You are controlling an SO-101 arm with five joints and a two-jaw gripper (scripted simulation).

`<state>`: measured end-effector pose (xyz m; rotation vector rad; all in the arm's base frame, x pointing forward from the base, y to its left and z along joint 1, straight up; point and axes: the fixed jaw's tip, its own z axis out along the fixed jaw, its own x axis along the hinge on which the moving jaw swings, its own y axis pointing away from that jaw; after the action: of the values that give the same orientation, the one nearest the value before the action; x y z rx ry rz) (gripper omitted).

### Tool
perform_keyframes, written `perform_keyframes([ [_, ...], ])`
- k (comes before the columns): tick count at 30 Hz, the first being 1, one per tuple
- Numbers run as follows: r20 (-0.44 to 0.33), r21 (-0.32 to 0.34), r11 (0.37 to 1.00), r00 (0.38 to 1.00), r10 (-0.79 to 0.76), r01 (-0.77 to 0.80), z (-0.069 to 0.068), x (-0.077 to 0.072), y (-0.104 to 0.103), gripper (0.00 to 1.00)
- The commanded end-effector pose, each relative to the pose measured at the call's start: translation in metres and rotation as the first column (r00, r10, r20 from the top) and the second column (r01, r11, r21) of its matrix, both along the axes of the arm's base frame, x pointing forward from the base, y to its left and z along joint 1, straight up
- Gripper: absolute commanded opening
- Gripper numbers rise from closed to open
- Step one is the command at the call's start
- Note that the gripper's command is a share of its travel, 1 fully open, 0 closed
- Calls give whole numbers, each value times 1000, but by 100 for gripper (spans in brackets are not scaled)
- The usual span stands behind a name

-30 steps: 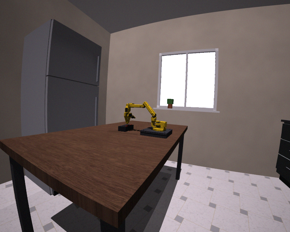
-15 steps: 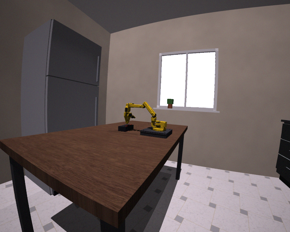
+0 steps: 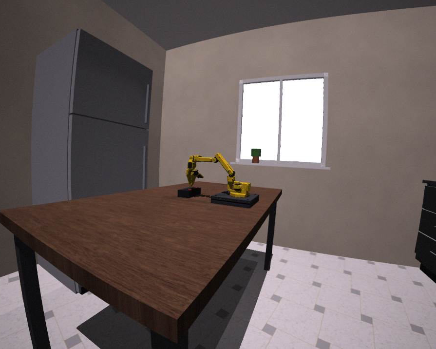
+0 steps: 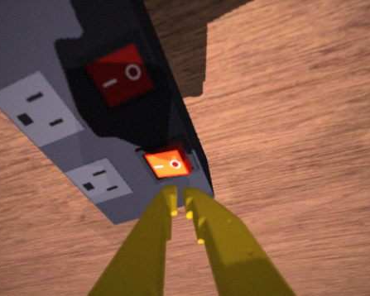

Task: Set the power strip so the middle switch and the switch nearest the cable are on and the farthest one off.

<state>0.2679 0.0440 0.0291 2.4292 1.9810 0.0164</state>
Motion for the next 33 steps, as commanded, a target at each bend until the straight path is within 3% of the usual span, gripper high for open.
perform_keyframes([
  [1, -14, -1, 1000, 1000, 2, -2, -4, -2, -2, 0],
  [33, -14, -1, 1000, 1000, -9, 9, -1, -1, -5, 0],
])
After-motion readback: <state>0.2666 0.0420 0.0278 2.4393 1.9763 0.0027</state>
